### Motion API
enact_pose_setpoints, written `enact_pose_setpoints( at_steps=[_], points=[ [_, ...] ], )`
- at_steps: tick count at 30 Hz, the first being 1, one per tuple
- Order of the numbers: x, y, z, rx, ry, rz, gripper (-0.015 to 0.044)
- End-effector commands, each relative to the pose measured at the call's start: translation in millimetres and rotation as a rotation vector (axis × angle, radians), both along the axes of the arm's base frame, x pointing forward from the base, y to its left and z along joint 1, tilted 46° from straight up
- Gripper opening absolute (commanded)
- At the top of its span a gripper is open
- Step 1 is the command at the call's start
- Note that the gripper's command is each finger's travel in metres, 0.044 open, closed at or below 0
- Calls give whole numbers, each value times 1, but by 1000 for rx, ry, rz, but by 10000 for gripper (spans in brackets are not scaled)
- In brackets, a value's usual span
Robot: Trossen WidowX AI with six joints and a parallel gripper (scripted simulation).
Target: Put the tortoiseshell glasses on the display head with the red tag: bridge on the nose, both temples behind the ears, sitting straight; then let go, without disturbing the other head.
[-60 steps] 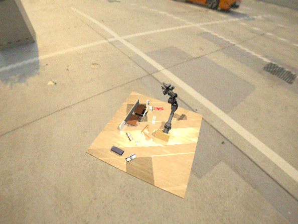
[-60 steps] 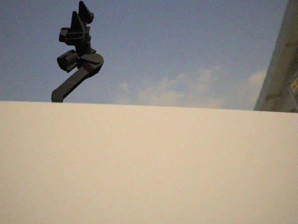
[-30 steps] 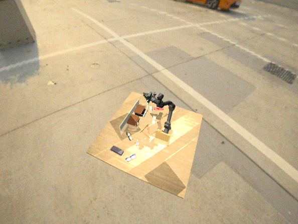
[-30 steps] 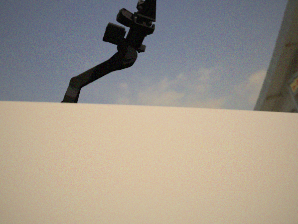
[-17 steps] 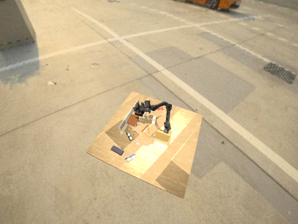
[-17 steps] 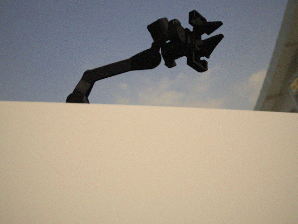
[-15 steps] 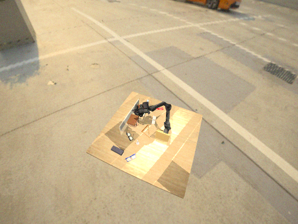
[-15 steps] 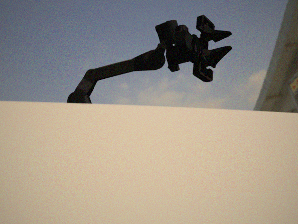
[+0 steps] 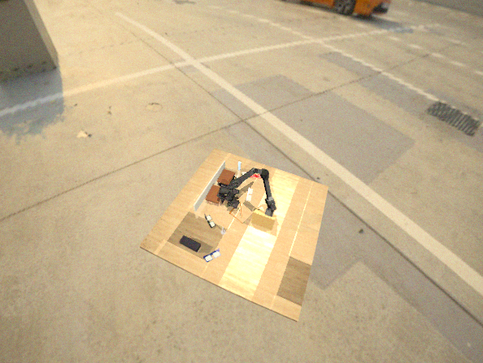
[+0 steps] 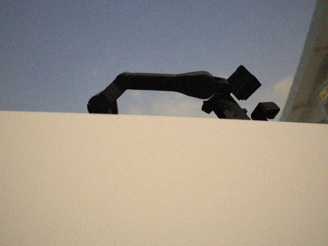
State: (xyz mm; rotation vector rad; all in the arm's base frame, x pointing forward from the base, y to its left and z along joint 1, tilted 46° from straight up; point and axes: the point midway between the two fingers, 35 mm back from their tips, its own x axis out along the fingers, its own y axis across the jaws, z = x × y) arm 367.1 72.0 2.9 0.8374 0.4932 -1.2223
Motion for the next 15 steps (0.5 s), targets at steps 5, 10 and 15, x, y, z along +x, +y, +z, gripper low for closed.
enact_pose_setpoints(
  at_steps=[5, 10, 15],
  points=[
    [-53, -54, -22, -68, 103, -371, 200],
    [-53, -54, -22, -68, 103, -371, 121],
    [-53, -54, -22, -68, 103, -371, 120]
  ],
)
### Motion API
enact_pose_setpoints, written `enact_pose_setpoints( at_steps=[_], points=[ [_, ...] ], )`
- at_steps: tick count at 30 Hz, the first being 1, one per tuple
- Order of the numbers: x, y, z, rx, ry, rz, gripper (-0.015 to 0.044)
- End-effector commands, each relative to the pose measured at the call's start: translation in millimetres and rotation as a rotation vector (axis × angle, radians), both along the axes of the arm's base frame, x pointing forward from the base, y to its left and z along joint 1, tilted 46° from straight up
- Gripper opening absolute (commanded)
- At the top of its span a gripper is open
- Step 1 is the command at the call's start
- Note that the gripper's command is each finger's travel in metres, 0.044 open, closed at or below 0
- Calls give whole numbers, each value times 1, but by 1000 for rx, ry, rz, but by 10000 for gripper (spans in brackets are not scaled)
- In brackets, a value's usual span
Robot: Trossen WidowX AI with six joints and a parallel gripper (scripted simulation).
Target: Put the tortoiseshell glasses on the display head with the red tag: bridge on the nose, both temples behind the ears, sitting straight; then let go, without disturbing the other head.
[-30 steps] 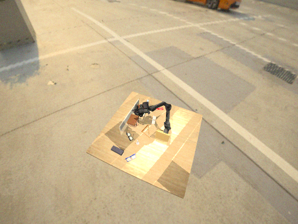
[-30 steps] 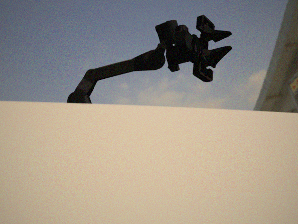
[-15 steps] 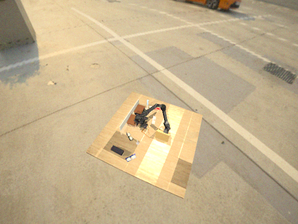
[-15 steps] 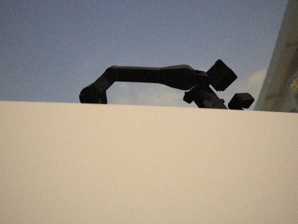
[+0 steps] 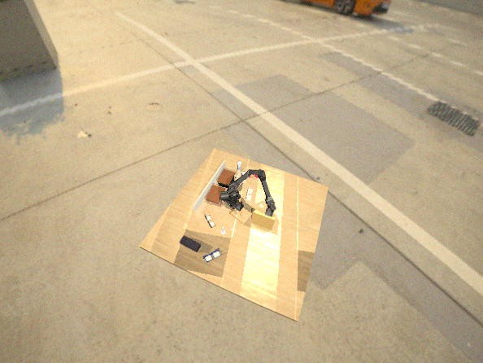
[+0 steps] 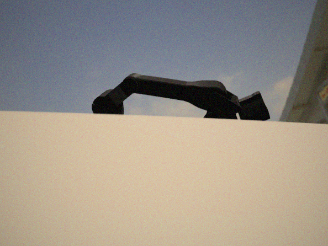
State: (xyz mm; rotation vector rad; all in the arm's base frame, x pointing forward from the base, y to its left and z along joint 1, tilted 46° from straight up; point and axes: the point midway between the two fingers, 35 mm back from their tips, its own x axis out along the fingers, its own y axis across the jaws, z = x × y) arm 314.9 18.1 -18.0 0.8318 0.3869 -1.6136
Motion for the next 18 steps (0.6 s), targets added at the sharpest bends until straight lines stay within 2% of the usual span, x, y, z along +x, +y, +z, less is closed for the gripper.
enact_pose_setpoints(
  at_steps=[1, 18],
  points=[
    [-1, 0, -1, 1, 2, -7, 120],
    [3, -18, -16, 2, 1, -6, 120]
  ],
)
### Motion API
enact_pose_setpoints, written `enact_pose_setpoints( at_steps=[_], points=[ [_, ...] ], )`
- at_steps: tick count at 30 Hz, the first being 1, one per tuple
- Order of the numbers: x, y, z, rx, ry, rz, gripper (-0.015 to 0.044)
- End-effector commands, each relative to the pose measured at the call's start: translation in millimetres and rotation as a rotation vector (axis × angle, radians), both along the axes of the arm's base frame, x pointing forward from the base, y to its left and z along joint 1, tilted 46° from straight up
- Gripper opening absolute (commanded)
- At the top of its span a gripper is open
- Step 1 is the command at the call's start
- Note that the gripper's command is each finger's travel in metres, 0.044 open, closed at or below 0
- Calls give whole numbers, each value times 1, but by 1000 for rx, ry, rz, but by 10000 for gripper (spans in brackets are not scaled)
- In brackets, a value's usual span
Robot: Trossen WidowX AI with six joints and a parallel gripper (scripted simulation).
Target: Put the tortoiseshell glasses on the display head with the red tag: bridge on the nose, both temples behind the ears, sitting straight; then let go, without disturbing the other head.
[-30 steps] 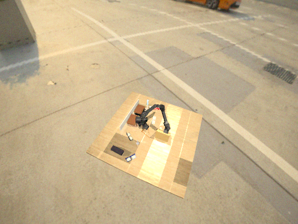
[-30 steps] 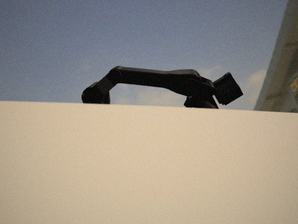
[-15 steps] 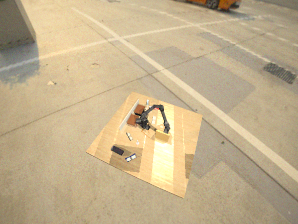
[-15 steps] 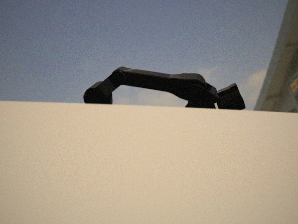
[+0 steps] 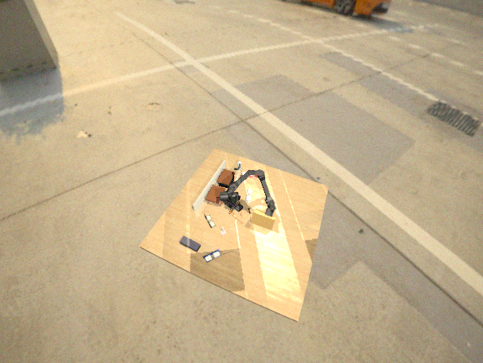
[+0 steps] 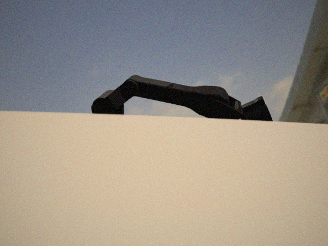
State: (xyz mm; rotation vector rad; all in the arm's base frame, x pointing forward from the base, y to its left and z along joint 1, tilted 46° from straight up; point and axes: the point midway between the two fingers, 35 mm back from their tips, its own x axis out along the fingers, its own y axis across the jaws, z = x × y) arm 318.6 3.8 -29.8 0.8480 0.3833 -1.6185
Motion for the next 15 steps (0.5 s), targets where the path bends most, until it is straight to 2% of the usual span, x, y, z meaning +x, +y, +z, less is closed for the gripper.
enact_pose_setpoints(
  at_steps=[1, 15],
  points=[
    [-1, -5, -5, -6, 10, 4, 120],
    [1, -23, -19, -8, 10, 4, 120]
  ],
)
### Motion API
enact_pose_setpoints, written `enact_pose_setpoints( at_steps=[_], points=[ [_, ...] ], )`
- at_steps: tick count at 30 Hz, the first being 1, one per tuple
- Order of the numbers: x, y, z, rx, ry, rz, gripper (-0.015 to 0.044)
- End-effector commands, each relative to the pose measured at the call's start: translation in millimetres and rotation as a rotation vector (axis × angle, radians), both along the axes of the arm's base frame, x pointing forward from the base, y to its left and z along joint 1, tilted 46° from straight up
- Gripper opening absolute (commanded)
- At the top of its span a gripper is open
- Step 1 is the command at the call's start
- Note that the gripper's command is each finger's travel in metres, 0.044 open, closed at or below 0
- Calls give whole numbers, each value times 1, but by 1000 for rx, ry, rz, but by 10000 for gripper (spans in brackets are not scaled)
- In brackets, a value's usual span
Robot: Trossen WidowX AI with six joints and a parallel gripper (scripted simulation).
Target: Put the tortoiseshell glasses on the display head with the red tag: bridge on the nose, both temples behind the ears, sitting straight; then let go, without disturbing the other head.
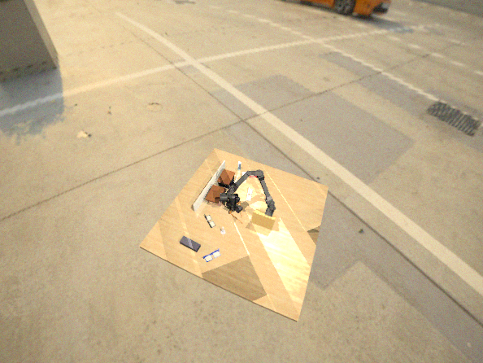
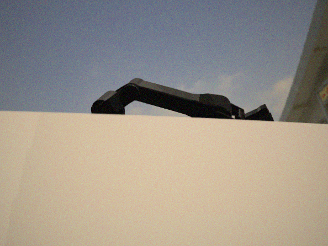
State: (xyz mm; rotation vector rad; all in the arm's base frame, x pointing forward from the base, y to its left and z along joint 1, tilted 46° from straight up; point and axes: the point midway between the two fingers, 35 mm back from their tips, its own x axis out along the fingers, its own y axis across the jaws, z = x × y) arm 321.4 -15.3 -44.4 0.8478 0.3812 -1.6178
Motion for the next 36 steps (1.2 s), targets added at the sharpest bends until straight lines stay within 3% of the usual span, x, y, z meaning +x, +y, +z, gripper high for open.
enact_pose_setpoints(
  at_steps=[1, 21, 22, 36],
  points=[
    [-1, -5, -5, -6, 11, 4, 120],
    [-5, -14, -13, -8, 11, 3, 120],
    [-3, -14, -12, -6, 10, 1, 94],
    [-3, -14, -12, -6, 10, 1, 0]
  ],
)
